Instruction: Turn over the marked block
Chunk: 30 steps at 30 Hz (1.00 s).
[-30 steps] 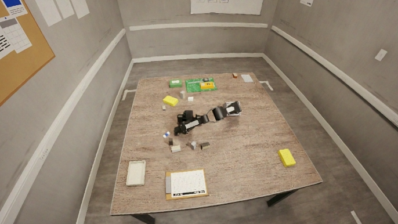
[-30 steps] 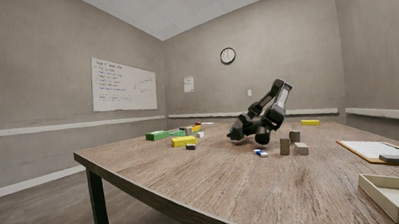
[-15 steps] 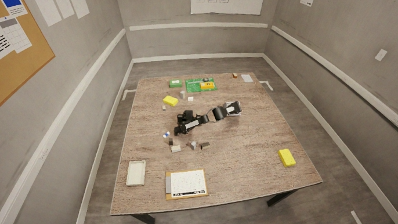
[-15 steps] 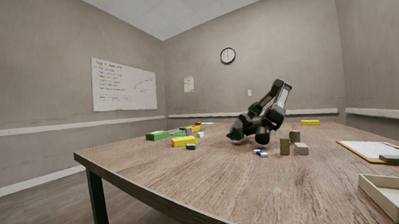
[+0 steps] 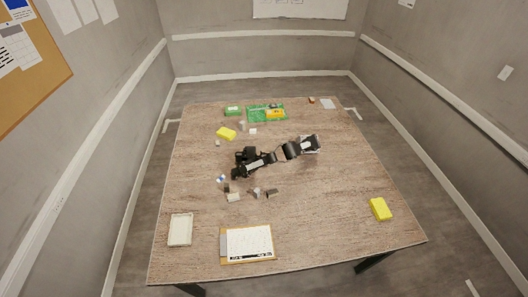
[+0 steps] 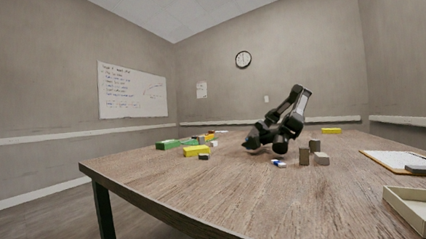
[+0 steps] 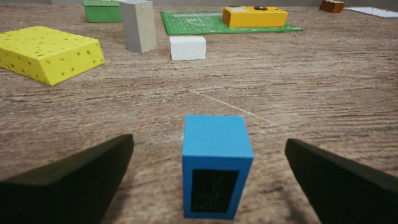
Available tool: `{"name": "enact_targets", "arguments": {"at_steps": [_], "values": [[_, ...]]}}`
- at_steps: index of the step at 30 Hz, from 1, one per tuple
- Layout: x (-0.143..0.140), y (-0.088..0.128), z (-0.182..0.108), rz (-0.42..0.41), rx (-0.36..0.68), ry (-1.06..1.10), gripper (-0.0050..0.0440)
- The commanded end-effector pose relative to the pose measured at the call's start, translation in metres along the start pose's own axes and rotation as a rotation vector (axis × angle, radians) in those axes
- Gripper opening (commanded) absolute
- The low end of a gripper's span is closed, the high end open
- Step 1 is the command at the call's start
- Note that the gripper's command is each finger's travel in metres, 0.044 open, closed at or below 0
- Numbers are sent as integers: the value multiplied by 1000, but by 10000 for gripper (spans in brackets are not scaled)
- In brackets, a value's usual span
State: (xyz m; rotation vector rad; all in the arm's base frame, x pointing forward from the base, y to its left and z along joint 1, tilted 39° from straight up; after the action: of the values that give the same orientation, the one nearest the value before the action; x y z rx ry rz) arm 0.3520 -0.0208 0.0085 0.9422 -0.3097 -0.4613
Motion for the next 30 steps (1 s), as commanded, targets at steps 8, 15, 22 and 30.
{"name": "enact_targets", "arguments": {"at_steps": [8,15,22,30], "values": [[9,0,27,20,13,-14,440],[16,-10,56,20,11,-14,440],[21,-17,78,20,9,-15,440],[21,-22,81,13,6,-3,440]]}}
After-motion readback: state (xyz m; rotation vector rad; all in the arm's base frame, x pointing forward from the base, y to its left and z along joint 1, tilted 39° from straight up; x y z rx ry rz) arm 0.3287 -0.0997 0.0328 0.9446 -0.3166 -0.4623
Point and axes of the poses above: the point midway between the two fingers, 35 mm back from their tips, its own y axis back along the fingers, its own x axis across the jaws, z = x × y, the point moved 3 cm from there along y, back along the fingers, and after that the axes turned 14 degrees about -y, right-handed, at the moved point
